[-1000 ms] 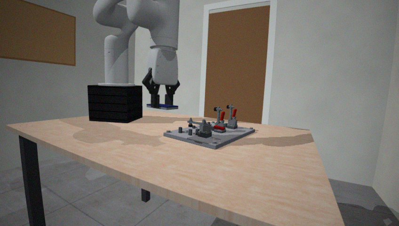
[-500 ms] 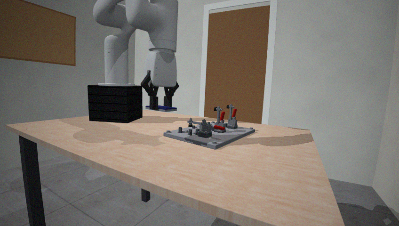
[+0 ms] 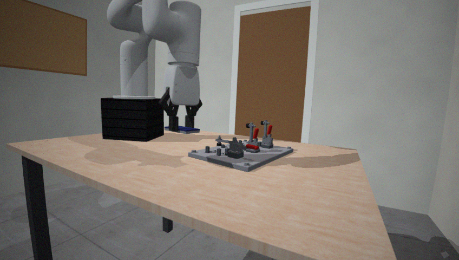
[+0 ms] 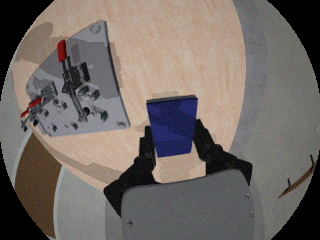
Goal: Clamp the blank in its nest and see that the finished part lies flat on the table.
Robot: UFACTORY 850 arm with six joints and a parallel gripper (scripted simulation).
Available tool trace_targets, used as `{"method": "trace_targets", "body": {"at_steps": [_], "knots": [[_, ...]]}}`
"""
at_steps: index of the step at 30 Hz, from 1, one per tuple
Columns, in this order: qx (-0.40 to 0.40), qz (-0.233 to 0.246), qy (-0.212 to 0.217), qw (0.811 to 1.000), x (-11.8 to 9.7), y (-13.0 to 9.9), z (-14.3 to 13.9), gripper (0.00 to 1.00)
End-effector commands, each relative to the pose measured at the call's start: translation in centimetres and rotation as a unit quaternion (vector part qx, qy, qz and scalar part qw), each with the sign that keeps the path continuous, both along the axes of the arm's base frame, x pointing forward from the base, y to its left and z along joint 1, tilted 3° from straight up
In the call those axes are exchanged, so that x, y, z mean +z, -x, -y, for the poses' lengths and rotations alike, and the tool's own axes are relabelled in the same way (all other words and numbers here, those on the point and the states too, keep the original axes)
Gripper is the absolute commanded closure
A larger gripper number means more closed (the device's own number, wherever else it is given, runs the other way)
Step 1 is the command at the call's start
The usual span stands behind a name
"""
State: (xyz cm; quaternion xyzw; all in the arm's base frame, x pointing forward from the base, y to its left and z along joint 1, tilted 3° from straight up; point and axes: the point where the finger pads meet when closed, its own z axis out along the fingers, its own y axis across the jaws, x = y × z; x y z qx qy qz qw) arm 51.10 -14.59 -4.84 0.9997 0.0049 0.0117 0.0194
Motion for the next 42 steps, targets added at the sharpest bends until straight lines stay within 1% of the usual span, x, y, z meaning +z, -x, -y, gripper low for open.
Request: {"method": "trace_targets", "body": {"at_steps": [1, 14, 42], "knots": [[0.000, 0.001, 0.000, 1.000, -0.29, 0.21, 0.05, 1.00], [0.000, 0.001, 0.000, 1.000, -0.66, 0.51, 0.06, 1.00], [0.000, 0.001, 0.000, 1.000, -0.68, 0.52, -0.07, 1.00]]}}
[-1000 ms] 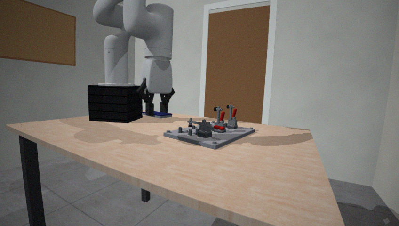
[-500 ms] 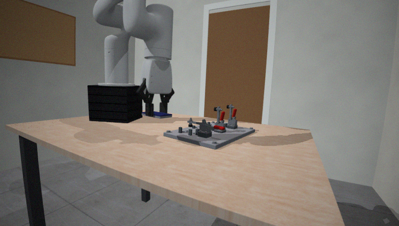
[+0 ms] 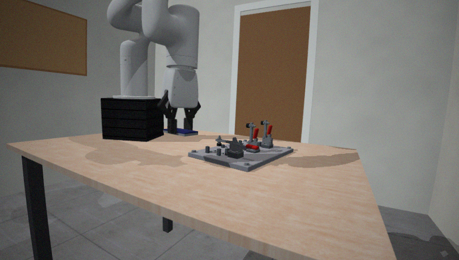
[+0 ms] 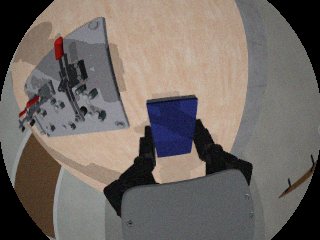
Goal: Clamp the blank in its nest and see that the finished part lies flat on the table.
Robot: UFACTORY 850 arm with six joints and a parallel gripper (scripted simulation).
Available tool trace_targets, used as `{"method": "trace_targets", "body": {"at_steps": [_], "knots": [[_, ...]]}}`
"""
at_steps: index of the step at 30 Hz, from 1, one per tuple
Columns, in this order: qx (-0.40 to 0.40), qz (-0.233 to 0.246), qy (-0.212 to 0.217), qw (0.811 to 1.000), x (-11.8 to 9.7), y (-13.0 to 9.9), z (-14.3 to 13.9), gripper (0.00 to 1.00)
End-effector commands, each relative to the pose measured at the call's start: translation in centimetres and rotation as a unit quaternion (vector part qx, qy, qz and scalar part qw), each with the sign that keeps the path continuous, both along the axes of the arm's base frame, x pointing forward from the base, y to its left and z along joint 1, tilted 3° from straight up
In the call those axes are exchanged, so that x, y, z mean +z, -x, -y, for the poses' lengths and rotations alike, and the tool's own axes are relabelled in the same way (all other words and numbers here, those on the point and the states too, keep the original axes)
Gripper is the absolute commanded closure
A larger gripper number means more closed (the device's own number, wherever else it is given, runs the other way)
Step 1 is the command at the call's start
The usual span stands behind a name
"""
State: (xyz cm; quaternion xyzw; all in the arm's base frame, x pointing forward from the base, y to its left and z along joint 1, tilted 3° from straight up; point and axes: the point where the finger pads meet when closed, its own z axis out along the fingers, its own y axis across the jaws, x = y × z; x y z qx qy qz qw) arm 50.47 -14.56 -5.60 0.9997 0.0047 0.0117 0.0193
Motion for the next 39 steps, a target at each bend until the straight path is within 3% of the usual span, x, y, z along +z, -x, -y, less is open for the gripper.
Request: {"method": "trace_targets", "body": {"at_steps": [1, 18, 27, 32, 34, 39], "knots": [[0.000, 0.001, 0.000, 1.000, 0.1, -0.1, -0.1, 1.00], [0.000, 0.001, 0.000, 1.000, -0.3, -0.1, -5.4, 1.00], [0.000, 0.001, 0.000, 1.000, -0.8, -0.1, -11.3, 1.00], [0.000, 0.001, 0.000, 1.000, -1.2, -0.1, -16.0, 1.00], [0.000, 0.001, 0.000, 1.000, -1.2, -0.1, -16.0, 1.00], [0.000, 0.001, 0.000, 1.000, -1.6, -0.1, -21.3, 1.00]]}}
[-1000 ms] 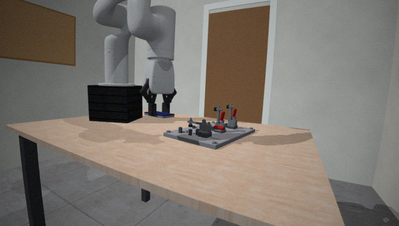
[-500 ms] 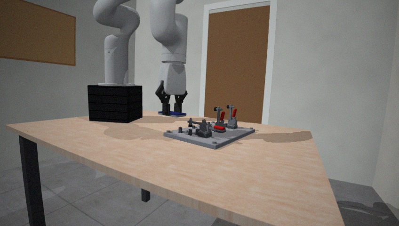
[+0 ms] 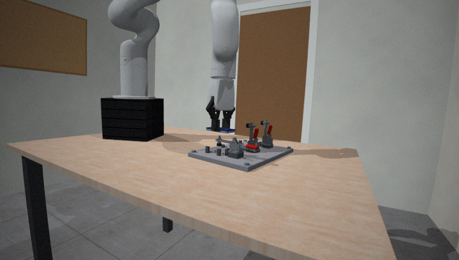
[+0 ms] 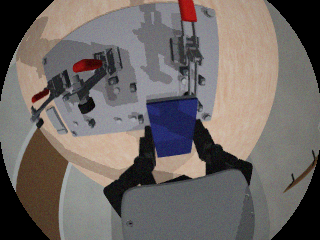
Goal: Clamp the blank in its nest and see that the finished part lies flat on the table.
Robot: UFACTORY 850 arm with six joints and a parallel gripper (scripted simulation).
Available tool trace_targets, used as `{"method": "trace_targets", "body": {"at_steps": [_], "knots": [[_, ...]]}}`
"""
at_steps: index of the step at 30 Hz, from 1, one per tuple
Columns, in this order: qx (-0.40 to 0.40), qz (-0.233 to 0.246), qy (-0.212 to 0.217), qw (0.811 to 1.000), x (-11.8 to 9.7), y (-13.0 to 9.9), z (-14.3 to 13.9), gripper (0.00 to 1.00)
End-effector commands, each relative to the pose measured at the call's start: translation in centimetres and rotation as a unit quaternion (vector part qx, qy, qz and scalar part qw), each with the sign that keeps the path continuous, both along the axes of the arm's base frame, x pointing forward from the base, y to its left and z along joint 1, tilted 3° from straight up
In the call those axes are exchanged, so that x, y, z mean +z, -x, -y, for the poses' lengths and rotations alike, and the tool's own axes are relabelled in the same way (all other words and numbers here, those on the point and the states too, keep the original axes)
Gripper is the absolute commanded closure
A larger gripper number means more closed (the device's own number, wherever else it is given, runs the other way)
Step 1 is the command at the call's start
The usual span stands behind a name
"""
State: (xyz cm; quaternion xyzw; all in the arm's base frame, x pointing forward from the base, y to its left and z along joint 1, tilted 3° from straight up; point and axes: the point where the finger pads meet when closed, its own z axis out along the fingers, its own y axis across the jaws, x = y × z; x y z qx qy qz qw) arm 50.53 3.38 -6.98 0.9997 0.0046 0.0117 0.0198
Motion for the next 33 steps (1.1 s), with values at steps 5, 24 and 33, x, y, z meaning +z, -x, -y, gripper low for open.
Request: {"method": "trace_targets", "body": {"at_steps": [5, 24, 33], "knots": [[0.000, 0.001, 0.000, 1.000, -0.5, -0.1, -6.7, 1.00], [0.000, 0.001, 0.000, 1.000, -0.6, -0.1, -8.2, 1.00], [0.000, 0.001, 0.000, 1.000, -0.6, -0.1, -8.2, 1.00]]}}
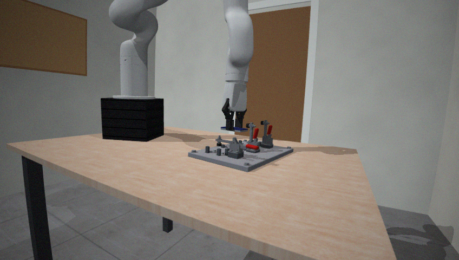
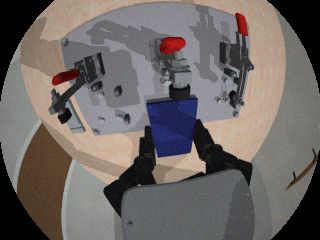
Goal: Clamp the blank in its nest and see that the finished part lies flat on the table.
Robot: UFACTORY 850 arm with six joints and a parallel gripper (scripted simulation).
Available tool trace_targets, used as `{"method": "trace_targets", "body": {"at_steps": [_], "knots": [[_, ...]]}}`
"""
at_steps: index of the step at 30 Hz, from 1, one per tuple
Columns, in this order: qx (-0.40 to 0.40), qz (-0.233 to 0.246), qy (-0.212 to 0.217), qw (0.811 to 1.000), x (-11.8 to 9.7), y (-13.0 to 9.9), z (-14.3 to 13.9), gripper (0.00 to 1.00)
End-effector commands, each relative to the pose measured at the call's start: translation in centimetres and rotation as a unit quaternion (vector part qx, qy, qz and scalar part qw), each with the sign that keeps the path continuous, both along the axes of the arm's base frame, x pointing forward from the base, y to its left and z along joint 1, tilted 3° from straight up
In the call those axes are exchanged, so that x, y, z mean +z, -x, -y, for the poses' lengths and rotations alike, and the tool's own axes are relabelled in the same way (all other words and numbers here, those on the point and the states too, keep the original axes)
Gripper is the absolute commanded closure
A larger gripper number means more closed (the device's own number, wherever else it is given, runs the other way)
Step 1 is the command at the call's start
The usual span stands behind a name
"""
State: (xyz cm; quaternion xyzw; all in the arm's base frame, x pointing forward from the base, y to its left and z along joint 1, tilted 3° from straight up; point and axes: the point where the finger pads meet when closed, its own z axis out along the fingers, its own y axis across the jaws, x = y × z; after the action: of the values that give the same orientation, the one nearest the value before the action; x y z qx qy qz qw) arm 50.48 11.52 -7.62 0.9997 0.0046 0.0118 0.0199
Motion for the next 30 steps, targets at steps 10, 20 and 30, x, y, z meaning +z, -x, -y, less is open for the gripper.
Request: {"method": "trace_targets", "body": {"at_steps": [10, 20, 30], "knots": [[0.000, 0.001, 0.000, 1.000, -0.9, -0.2, 0.0, 1.00], [0.000, 0.001, 0.000, 1.000, -2.4, -0.4, 0.0, 1.00], [0.000, 0.001, 0.000, 1.000, -2.9, -0.4, 0.0, 1.00]]}}
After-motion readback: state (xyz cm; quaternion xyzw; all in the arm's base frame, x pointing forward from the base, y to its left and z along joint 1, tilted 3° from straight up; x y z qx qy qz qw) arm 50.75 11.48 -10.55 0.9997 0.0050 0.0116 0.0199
